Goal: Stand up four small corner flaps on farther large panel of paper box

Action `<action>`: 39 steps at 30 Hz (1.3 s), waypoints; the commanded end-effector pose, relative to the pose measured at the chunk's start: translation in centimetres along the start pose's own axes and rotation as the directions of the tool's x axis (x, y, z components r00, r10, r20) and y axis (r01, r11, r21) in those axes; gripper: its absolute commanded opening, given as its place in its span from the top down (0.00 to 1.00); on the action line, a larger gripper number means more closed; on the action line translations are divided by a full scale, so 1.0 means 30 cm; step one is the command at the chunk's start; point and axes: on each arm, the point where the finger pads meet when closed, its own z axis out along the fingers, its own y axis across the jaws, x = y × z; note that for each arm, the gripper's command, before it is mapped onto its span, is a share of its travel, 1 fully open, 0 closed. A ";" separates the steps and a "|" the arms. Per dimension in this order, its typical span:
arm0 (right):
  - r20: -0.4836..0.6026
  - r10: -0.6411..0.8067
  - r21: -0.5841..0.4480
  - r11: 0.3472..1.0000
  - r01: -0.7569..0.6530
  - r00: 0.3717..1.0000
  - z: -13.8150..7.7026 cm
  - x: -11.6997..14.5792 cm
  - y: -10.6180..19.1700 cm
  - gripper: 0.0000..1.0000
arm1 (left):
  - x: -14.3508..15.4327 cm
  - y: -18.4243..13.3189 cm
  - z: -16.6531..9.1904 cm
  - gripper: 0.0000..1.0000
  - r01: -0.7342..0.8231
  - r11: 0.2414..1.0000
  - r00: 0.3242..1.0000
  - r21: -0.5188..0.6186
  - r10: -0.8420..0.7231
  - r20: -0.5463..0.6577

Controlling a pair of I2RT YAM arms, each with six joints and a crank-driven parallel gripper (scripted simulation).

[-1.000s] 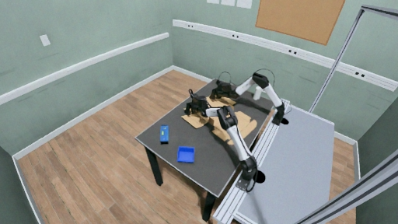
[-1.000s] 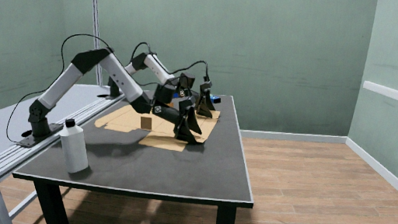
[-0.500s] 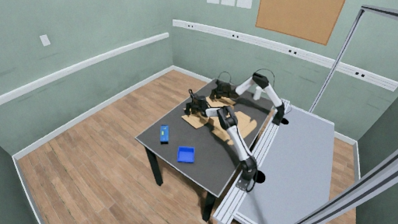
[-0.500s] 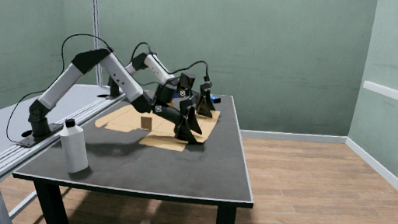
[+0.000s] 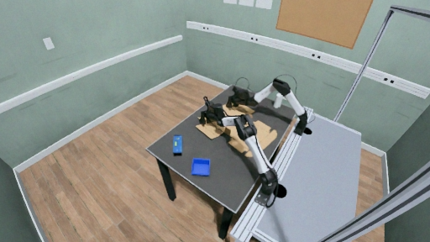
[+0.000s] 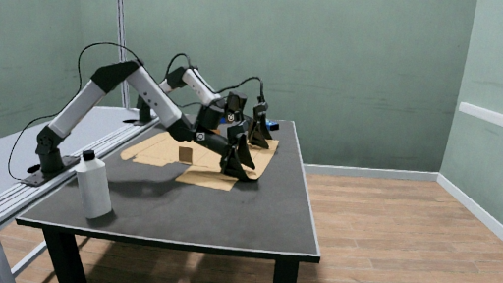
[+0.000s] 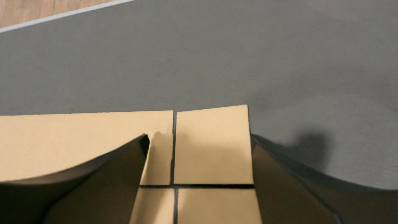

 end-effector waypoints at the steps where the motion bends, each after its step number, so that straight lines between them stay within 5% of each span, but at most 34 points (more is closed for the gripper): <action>1: 0.046 0.030 -0.039 0.999 -0.029 0.998 -0.031 -0.111 0.075 0.19 | 0.065 -0.026 0.019 0.19 -0.023 1.000 0.999 0.010 0.024 -0.032; 30: 0.050 0.043 -0.006 0.999 -0.043 0.998 -0.087 -0.174 0.140 0.19 | 0.065 -0.026 0.019 0.19 -0.023 1.000 0.999 0.010 0.024 -0.032; 35: -0.005 0.011 0.008 1.000 -0.011 1.000 -0.055 -0.043 0.131 0.19 | 0.065 -0.026 0.019 0.19 -0.023 1.000 0.999 0.010 0.024 -0.032; 39: -0.001 0.014 0.012 1.000 -0.013 1.000 -0.060 -0.060 0.145 0.19 | 0.065 -0.026 0.019 0.19 -0.023 1.000 0.999 0.010 0.024 -0.032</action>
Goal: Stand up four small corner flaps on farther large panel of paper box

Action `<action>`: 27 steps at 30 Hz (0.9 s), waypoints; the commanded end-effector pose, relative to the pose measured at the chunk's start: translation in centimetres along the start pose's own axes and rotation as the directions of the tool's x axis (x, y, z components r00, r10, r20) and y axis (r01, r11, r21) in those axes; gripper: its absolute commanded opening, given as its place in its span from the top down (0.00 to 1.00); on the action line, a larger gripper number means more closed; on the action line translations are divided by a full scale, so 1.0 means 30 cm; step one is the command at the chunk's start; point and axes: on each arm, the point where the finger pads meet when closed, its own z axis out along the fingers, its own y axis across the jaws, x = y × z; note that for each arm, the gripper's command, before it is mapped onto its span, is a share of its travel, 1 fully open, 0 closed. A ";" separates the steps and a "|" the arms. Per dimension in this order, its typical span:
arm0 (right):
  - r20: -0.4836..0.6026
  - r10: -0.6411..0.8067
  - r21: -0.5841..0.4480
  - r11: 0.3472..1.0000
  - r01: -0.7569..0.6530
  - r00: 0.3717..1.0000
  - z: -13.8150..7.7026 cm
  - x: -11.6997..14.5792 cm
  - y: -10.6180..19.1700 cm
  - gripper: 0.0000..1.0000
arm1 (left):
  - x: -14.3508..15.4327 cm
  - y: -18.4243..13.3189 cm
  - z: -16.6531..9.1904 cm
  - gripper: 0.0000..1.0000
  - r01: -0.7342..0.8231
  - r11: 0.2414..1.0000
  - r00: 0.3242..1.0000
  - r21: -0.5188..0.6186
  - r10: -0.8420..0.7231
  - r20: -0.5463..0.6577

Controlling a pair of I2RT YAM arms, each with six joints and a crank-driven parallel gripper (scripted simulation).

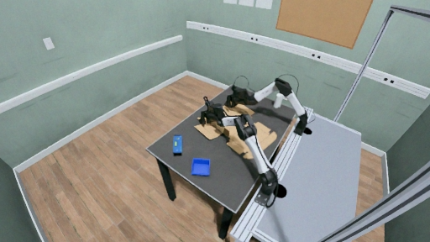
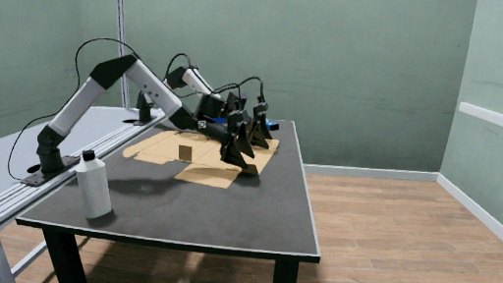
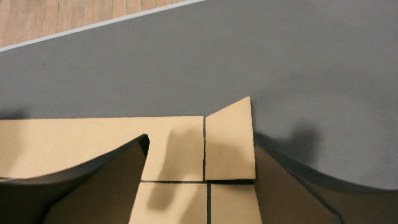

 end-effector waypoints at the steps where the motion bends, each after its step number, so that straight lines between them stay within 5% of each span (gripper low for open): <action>1: -0.001 0.001 -0.003 1.000 -0.001 1.000 0.004 0.005 0.044 0.19 | 0.065 -0.026 0.019 0.19 -0.023 1.000 0.999 0.010 0.024 -0.032; 23: -0.002 -0.001 -0.003 1.000 0.001 1.000 -0.002 -0.005 0.148 0.19 | 0.065 -0.026 0.019 0.19 -0.023 1.000 0.999 0.010 0.024 -0.032; 27: -0.002 -0.001 -0.003 1.000 0.001 1.000 0.000 0.003 0.156 0.25 | 0.065 -0.026 0.019 0.19 -0.023 1.000 0.999 0.010 0.024 -0.032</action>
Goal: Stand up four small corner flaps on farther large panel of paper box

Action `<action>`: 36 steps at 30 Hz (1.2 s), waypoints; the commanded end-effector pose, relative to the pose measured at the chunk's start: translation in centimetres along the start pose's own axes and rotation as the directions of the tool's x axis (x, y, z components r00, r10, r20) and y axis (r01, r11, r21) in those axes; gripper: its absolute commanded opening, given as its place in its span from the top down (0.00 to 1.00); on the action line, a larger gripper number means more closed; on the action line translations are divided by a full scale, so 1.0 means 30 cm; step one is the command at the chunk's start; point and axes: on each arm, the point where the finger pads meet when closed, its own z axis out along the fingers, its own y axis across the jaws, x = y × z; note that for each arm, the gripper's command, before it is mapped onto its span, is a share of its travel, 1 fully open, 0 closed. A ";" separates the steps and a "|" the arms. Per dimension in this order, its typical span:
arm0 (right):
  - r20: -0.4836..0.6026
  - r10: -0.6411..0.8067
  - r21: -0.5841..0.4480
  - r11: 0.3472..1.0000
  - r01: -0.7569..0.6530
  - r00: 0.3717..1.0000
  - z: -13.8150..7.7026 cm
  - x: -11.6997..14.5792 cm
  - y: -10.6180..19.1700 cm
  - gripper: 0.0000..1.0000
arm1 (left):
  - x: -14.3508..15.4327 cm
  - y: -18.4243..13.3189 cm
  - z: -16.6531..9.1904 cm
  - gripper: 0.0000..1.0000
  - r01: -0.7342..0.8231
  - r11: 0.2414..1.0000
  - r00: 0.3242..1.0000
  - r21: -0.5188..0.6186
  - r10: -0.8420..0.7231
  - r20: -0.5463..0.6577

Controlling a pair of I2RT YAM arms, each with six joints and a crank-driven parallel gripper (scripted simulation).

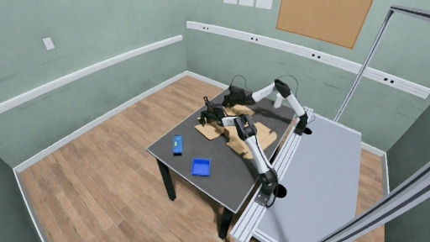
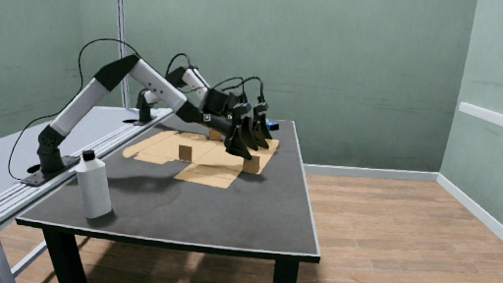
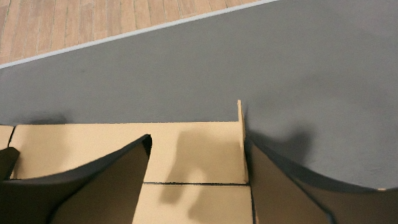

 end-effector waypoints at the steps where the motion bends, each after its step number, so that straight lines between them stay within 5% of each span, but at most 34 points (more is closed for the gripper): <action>1: -0.011 -0.004 0.002 1.000 0.004 1.000 0.012 0.039 0.029 0.25 | 0.065 -0.026 0.019 0.19 -0.023 1.000 0.999 0.009 0.024 -0.032; 17: 0.008 0.008 -0.008 1.000 -0.008 1.000 0.022 0.042 0.055 0.49 | 0.065 -0.026 0.019 0.19 -0.023 1.000 0.999 0.009 0.024 -0.032; 36: 0.009 0.009 -0.004 1.000 -0.009 1.000 0.048 0.118 0.080 0.49 | 0.065 -0.026 0.019 0.19 -0.023 1.000 0.999 0.009 0.024 -0.032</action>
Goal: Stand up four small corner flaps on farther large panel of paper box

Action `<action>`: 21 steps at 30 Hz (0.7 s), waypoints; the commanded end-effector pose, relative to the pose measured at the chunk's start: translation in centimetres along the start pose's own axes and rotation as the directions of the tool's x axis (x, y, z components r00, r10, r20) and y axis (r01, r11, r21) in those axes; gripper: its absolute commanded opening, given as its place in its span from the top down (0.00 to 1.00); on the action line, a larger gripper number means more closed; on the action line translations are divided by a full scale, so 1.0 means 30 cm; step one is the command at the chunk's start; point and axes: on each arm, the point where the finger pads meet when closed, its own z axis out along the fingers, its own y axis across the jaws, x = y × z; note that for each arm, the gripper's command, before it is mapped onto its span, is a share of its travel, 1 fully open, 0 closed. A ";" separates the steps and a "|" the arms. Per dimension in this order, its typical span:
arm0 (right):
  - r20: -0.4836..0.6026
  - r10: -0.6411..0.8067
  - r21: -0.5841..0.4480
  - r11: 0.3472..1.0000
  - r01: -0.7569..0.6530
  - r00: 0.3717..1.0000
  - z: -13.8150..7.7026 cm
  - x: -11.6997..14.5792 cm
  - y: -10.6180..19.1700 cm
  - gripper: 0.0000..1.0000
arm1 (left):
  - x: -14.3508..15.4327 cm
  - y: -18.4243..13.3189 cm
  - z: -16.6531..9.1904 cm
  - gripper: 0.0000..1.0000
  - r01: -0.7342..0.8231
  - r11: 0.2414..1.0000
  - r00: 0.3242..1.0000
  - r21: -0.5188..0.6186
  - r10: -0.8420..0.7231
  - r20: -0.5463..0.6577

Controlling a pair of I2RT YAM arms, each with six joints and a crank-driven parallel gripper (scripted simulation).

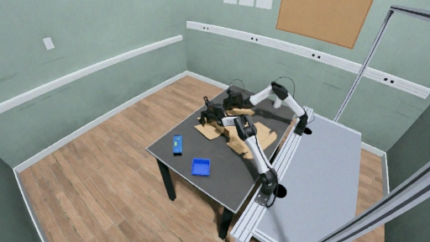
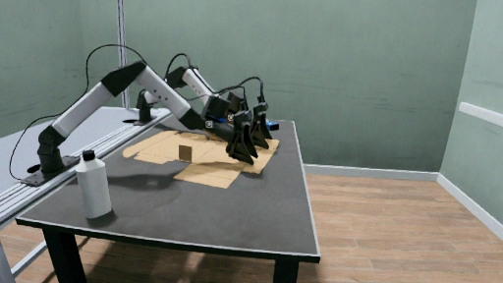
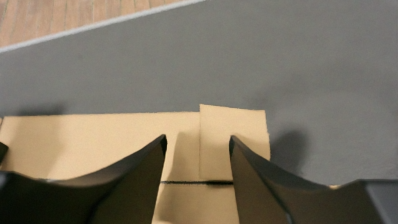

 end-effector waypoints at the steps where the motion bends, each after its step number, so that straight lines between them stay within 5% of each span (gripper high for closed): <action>1: -0.003 -0.004 -0.005 1.000 0.004 1.000 0.016 0.043 0.035 0.49 | 0.065 -0.026 0.019 0.19 -0.023 1.000 0.999 0.009 0.024 -0.032; 4: 0.040 0.025 -0.021 0.999 -0.024 0.999 0.005 -0.075 0.023 0.49 | 0.065 -0.026 0.019 0.19 -0.023 1.000 0.999 0.009 0.024 -0.032; 11: 0.012 0.006 -0.008 1.000 -0.006 1.000 -0.002 -0.025 0.011 0.49 | 0.065 -0.026 0.019 0.19 -0.023 1.000 0.999 0.009 0.024 -0.032; 13: 0.030 0.016 -0.022 1.000 -0.016 0.999 -0.019 -0.091 0.020 0.49 | 0.065 -0.026 0.019 0.19 -0.023 1.000 0.999 0.009 0.024 -0.032; 21: 0.012 0.004 -0.011 1.000 -0.004 1.000 -0.027 -0.082 -0.006 0.49 | 0.065 -0.026 0.019 0.19 -0.023 1.000 0.999 0.009 0.024 -0.032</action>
